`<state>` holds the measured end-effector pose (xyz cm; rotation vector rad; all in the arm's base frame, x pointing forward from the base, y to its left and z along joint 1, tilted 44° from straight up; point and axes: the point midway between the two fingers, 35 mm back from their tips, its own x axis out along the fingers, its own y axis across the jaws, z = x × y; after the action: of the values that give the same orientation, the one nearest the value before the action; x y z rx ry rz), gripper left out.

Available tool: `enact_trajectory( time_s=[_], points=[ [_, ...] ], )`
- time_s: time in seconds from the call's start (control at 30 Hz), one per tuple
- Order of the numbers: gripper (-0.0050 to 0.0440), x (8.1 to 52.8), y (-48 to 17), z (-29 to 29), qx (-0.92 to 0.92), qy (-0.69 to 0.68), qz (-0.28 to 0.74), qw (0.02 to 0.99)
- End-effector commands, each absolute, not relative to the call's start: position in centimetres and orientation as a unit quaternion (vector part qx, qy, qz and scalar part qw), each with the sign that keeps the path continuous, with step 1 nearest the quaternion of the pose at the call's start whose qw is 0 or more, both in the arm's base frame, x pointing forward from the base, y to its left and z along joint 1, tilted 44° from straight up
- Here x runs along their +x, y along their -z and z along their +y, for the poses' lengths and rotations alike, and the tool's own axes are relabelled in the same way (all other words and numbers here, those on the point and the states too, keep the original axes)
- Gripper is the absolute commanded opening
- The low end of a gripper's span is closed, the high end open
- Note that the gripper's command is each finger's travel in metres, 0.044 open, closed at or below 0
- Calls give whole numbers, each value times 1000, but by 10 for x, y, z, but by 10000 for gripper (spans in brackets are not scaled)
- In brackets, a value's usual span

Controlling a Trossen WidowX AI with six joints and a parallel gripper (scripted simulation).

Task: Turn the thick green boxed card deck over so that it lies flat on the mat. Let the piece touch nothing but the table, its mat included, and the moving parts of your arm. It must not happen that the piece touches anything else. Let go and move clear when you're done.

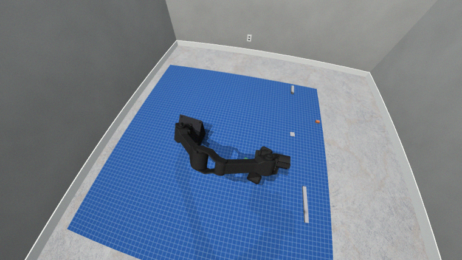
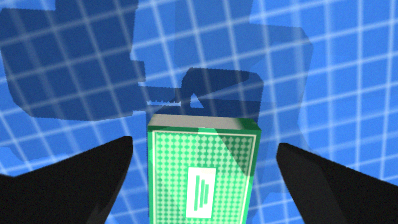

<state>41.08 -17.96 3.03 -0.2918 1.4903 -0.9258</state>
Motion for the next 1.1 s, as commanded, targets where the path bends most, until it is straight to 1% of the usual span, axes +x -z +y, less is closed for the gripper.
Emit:
enact_trajectory(
  time_s=[0.0,1.07],
  points=[
    [384,413,-36,-180,-127,406,645,635],
    [384,410,-30,-184,-129,405,648,632]
  ],
)
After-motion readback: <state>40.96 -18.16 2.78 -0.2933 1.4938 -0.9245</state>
